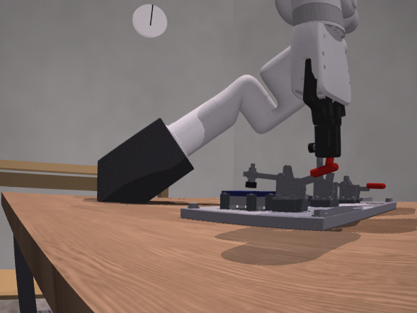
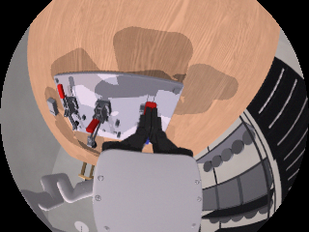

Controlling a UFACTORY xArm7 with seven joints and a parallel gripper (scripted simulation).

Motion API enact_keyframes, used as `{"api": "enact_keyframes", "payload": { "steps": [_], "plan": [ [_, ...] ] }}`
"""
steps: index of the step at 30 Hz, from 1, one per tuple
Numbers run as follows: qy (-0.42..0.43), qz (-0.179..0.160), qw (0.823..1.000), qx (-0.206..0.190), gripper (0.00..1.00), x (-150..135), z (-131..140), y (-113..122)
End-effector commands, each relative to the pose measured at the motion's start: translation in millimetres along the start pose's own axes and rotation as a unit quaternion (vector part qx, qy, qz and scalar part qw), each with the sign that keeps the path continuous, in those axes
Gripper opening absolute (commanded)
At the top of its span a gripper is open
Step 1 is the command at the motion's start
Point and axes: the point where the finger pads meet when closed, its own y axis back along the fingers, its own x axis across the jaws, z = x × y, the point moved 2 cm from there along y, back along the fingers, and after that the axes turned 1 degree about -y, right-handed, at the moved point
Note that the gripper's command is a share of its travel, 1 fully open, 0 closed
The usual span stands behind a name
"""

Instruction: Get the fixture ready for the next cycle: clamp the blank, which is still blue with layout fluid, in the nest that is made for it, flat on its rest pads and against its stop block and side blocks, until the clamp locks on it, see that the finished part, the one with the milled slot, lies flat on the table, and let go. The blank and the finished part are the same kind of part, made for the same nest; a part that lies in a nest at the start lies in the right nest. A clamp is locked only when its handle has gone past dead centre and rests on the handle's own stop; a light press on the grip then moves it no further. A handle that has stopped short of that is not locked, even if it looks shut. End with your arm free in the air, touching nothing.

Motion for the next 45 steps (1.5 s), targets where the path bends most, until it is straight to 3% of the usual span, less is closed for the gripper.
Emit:
{"api": "enact_keyframes", "payload": {
  "steps": [1,45],
  "plan": [
    [0.000,0.002,1.000,0.002,0.00,1.3,-0.6,2.8],
    [0.000,0.002,1.000,0.002,0.00,-0.3,0.1,3.5]
  ]
}}
